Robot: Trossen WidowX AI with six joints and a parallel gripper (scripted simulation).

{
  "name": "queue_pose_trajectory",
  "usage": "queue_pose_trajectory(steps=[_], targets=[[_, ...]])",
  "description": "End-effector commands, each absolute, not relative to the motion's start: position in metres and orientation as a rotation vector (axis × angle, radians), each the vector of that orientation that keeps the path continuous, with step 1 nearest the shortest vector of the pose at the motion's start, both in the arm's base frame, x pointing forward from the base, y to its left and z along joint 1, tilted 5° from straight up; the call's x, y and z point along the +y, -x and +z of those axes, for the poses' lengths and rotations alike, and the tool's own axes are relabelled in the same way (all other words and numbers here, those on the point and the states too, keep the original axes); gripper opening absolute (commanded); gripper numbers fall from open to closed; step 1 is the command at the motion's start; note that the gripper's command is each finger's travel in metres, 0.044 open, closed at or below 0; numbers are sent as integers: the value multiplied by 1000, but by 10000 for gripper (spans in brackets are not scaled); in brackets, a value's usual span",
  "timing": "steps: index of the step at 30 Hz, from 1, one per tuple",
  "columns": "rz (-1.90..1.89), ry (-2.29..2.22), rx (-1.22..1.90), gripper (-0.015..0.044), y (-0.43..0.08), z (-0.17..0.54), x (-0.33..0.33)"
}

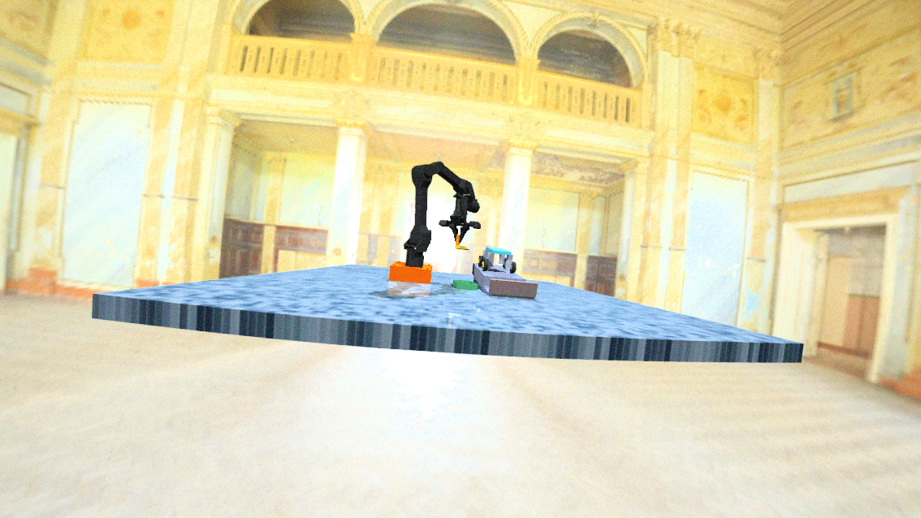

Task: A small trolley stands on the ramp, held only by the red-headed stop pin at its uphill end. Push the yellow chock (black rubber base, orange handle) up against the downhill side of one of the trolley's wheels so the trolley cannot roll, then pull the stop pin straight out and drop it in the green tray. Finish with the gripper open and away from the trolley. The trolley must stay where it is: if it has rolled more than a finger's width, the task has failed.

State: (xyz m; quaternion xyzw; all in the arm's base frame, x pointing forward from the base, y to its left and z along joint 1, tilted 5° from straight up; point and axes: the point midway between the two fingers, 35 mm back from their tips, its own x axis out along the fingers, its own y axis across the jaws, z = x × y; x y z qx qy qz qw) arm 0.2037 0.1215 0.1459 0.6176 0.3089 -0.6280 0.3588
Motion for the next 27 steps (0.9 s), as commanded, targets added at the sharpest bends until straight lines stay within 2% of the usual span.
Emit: queue_pose_trajectory(steps=[1,27], targets=[[-1540,-1511,876,0,-205,147,122],[-974,-909,1296,0,-205,147,122]])
